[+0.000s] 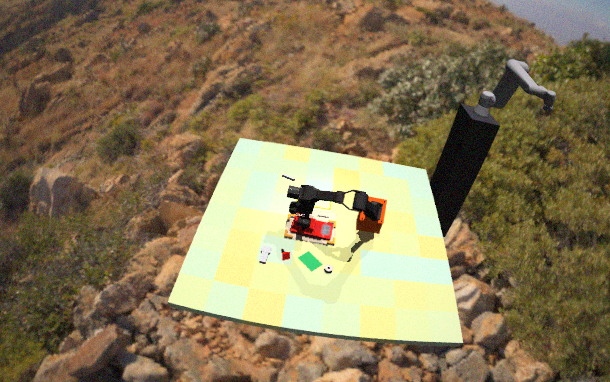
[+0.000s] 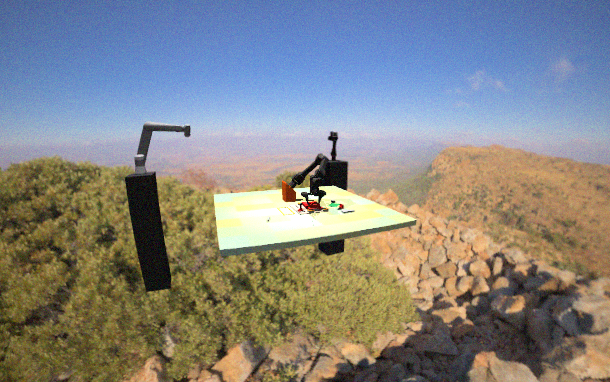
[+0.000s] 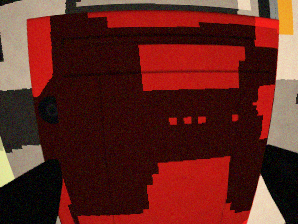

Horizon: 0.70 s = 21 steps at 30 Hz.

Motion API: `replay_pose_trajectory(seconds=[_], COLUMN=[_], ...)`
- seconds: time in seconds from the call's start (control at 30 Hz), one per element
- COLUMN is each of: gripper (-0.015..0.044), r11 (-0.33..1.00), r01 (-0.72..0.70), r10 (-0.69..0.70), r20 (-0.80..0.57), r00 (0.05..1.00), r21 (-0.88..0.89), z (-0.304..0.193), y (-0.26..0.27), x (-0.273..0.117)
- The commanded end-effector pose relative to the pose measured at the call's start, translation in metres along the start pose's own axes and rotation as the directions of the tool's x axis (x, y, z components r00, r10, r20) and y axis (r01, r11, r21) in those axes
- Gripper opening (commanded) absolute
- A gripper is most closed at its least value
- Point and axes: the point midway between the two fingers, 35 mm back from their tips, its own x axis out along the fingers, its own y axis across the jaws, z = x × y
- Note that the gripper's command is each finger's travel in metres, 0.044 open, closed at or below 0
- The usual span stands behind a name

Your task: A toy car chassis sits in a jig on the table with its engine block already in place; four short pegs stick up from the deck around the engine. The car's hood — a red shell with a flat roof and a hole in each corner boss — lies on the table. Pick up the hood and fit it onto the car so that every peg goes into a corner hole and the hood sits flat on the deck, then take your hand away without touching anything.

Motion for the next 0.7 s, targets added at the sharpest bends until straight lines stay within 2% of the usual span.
replay_pose_trajectory(seconds=[0.0,0.13,0.3,0.67], gripper=[0.0440,0.0440,0.0440,0.0440], r11=[1.000,1.000,1.000,1.000], r01=[0.001,0.003,0.002,0.001], r10=[-0.001,-0.003,-0.002,-0.001], r20=[0.000,0.000,-0.001,-0.001], r00=[1.000,1.000,1.000,1.000], r21=[0.000,0.000,0.000,0.000], z=[0.000,0.002,0.001,0.000], y=[0.000,-0.001,-0.001,-0.001], x=[-0.002,-0.025,-0.071,-0.073])
